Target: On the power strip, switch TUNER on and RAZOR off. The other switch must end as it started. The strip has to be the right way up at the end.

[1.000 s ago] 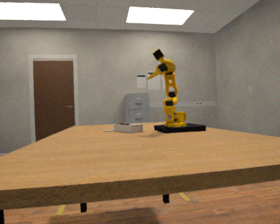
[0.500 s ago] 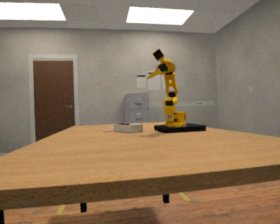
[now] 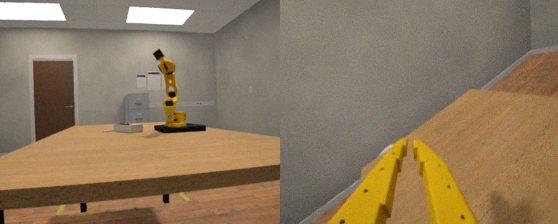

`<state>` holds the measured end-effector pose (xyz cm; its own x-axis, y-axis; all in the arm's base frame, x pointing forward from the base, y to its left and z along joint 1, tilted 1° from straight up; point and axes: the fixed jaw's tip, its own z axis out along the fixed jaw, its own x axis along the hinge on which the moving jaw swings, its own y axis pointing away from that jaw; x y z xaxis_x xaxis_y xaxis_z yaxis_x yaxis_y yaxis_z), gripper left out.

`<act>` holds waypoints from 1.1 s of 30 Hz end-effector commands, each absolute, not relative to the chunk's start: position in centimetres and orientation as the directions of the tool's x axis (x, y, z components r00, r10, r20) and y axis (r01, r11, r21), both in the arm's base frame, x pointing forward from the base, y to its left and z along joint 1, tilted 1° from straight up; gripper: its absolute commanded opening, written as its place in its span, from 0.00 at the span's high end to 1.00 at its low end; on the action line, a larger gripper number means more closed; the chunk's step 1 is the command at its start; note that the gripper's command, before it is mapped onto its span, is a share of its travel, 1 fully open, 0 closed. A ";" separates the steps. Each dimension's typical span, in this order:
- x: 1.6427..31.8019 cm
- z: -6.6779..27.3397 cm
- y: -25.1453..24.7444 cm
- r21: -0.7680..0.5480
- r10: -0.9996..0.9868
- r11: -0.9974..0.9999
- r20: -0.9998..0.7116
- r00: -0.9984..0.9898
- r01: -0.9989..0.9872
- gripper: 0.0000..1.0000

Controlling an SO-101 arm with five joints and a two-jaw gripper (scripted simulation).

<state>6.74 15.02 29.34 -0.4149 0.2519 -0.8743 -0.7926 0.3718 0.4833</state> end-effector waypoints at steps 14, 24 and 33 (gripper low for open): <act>7.5 28.9 15.0 0.392 0.202 0.439 -0.920 -0.337 -0.808 1.00; 8.3 28.4 14.9 0.267 0.122 0.512 -0.964 -0.238 -0.817 1.00; 9.2 27.8 14.8 0.139 0.031 0.567 -0.989 -0.148 -0.812 1.00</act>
<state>8.84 14.85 28.00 -0.1774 0.0717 -0.9815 -0.8167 0.5458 0.1875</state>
